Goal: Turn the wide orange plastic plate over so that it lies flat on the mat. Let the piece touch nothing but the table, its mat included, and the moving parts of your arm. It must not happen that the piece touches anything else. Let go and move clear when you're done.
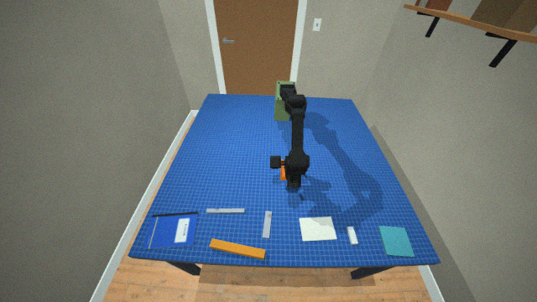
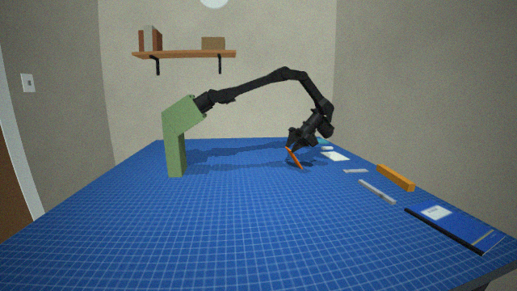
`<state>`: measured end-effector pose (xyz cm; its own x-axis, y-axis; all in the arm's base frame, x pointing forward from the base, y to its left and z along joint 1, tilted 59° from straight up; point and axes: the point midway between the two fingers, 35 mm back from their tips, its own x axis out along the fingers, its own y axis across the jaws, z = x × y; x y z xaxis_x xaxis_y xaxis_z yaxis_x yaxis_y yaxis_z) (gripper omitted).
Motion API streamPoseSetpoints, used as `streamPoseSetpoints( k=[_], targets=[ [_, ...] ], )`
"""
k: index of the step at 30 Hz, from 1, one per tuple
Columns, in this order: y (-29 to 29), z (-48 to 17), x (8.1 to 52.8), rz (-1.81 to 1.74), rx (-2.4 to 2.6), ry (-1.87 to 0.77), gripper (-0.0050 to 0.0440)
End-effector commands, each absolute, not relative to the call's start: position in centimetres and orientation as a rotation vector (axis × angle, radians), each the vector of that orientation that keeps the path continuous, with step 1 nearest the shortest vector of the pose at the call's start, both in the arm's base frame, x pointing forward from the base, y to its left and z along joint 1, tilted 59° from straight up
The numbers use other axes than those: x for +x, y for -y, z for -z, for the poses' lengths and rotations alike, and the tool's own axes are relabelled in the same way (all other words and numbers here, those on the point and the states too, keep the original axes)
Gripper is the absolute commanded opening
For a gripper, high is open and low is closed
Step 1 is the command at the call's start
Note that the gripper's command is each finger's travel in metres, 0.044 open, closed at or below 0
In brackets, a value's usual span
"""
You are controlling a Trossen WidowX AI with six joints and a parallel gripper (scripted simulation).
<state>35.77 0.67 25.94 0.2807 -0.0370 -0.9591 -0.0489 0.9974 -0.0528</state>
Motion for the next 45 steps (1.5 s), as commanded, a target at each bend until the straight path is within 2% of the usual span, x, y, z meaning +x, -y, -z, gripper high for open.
streamPoseSetpoints(
  k=[1,10,45],
  targets=[
    [-0.8,-27.9,35.7,-0.009,-0.08,-1.224,0.0327],
    [-0.9,-29.9,35.3,-0.012,-0.078,-1.156,0.0327],
    [-0.9,-28.9,36.0,-0.01,-0.078,-1.193,0.0327]
  ],
)
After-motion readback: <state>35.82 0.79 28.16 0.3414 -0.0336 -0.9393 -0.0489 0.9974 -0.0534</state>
